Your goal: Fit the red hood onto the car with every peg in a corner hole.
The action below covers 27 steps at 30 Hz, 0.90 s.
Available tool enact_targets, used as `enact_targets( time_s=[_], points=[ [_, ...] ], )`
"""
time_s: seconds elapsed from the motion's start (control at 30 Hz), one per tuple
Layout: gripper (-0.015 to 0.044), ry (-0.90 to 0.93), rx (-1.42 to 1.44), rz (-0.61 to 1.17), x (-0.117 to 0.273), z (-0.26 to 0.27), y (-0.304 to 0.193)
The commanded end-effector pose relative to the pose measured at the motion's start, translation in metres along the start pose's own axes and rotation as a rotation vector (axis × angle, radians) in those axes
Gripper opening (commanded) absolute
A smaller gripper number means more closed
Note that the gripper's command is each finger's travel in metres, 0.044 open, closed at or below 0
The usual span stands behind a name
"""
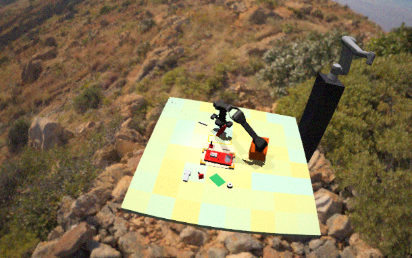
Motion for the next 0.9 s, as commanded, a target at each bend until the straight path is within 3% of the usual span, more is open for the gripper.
enact_targets(
  time_s=[0.0,0.87],
  points=[
    [0.0000,-0.007,0.009,0.006,0.004,0.001,0.001],
    [0.0000,-0.006,0.009,0.006,0.003,0.012,0.002]
  ],
)
Point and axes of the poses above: the point midway between the two fingers, 35 mm back from their tips, its own x axis back along the fingers, its own z axis across the jaws, y = z × x, the point moved 3 cm from there along x, back along the fingers, and after that the axes turned 7 degrees about x, right-handed, at the moved point
